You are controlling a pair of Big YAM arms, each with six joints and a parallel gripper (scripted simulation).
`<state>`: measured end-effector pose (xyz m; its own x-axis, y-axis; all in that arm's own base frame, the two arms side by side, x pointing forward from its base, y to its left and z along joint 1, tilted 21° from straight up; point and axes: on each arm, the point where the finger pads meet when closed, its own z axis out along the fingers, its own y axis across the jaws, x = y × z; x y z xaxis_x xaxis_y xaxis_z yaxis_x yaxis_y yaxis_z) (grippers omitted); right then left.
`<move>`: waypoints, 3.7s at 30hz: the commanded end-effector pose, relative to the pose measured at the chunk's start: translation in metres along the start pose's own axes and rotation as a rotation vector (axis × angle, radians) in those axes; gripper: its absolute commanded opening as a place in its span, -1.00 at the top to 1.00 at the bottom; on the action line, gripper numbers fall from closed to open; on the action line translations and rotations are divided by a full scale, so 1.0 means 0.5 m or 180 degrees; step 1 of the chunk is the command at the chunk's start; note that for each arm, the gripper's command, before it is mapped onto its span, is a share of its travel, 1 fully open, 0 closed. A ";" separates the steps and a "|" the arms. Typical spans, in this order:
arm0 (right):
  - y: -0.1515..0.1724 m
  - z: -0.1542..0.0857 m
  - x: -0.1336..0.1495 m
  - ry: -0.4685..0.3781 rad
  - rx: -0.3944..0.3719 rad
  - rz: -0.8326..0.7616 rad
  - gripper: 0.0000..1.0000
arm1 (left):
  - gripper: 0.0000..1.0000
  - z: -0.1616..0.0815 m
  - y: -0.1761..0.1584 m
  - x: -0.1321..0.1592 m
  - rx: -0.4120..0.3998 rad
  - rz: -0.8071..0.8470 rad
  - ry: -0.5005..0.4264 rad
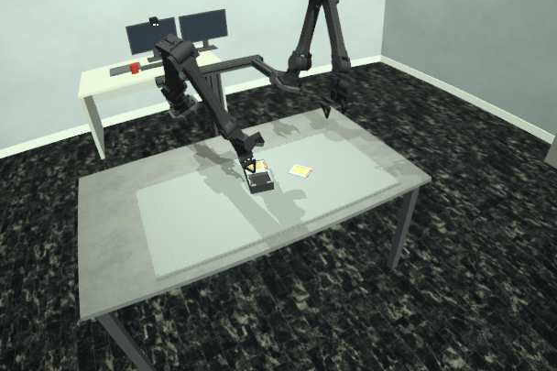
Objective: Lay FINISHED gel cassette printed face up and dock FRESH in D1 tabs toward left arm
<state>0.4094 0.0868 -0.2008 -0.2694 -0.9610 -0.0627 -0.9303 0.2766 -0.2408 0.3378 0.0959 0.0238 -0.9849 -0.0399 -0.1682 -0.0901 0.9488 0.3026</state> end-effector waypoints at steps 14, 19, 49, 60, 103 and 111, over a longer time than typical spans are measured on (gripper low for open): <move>-0.029 -0.018 0.029 -0.0015 0.0164 0.0390 1.00 | -1.00 -0.017 0.008 -0.025 0.0000 0.0004 -0.0069; -0.050 -0.021 0.075 0.0008 0.0314 0.0898 1.00 | -1.00 -0.017 0.008 -0.025 0.0000 0.0004 -0.0069; -0.108 -0.060 0.324 0.0014 0.1191 0.3463 1.00 | -1.00 -0.017 0.008 -0.025 0.0000 0.0004 -0.0069; -0.110 -0.083 0.411 -0.0028 0.1487 0.4177 1.00 | -1.00 -0.017 0.008 -0.025 0.0000 0.0004 -0.0069; -0.100 -0.106 0.538 -0.0116 0.1781 0.4672 1.00 | -1.00 -0.017 0.008 -0.025 0.0000 0.0004 -0.0069; -0.093 -0.092 0.541 -0.0072 0.1749 0.4688 1.00 | -1.00 -0.017 0.008 -0.025 0.0000 0.0004 -0.0069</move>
<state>0.3700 -0.1825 -0.1573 -0.8131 0.1397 -0.5651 0.3367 0.9048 -0.2607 0.3378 0.0959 0.0238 -0.9850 -0.0398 -0.1682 -0.0900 0.9488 0.3026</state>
